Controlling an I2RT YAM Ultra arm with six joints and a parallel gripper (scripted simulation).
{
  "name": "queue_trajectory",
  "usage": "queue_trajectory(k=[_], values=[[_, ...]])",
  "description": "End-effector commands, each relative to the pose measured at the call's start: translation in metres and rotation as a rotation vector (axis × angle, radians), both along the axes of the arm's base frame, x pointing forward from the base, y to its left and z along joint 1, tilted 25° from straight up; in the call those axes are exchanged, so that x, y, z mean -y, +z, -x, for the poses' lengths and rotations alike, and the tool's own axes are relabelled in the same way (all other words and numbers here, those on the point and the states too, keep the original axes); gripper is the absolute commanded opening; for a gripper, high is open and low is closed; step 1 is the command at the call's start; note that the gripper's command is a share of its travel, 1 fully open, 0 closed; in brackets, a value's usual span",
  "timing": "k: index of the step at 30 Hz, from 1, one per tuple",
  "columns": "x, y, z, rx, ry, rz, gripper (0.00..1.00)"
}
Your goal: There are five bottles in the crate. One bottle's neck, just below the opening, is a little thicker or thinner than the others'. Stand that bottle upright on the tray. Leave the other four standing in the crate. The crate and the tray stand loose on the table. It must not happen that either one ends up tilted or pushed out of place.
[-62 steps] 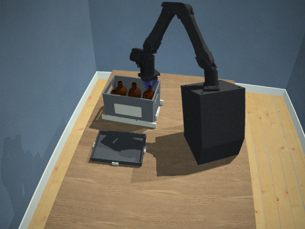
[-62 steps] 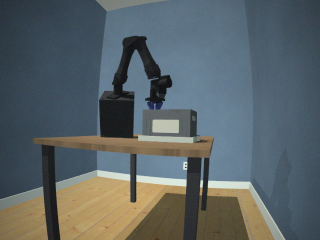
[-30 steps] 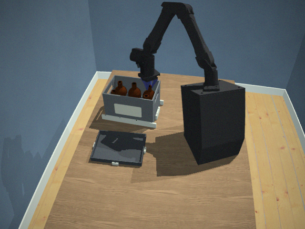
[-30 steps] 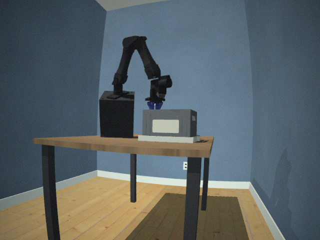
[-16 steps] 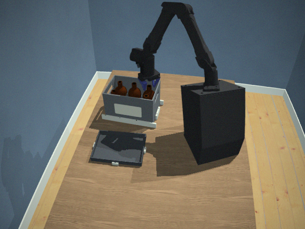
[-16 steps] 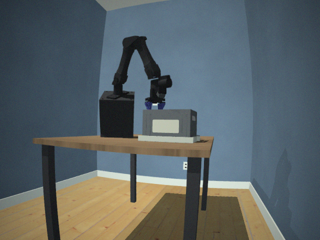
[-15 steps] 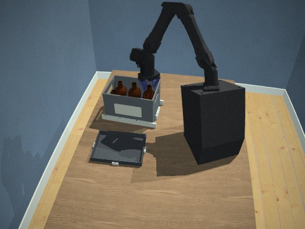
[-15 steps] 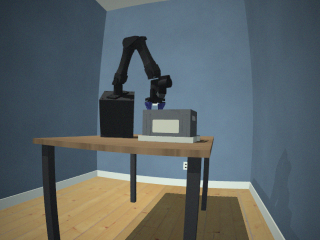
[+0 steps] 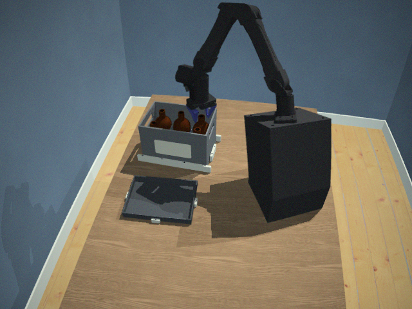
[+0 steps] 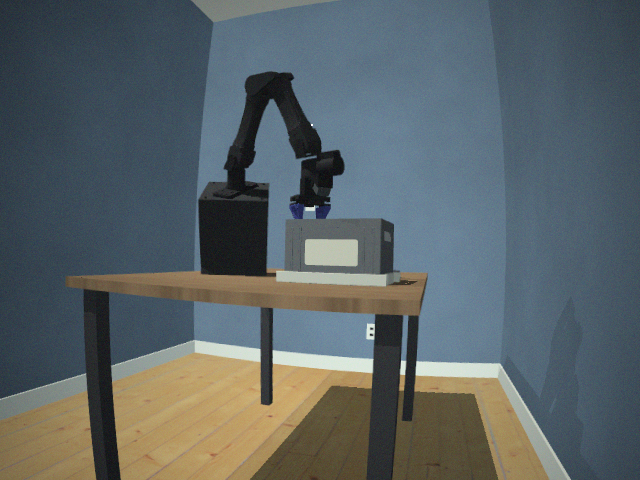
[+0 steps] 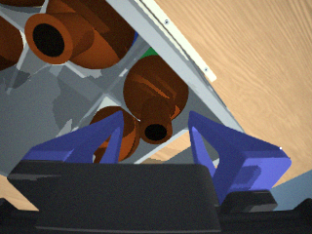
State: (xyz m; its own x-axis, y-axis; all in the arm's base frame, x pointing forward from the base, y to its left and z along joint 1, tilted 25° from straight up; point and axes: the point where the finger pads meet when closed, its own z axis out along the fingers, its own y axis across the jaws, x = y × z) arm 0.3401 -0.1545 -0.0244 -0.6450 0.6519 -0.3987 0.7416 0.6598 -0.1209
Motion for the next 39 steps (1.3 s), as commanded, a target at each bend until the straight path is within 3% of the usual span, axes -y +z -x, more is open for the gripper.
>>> queue_trajectory(k=[1, 15, 25, 31, 39], values=[[0.0, 0.0, 0.0, 0.004, 0.006, 0.005, 0.61], [-0.001, 0.0, 0.0, 0.004, 0.006, 0.005, 0.61], [-0.006, 0.012, 0.0, 0.009, 0.006, 0.007, 0.61], [-0.008, 0.031, -0.007, 0.035, 0.006, 0.015, 0.61], [-0.017, 0.054, -0.001, 0.036, 0.006, 0.014, 0.61]])
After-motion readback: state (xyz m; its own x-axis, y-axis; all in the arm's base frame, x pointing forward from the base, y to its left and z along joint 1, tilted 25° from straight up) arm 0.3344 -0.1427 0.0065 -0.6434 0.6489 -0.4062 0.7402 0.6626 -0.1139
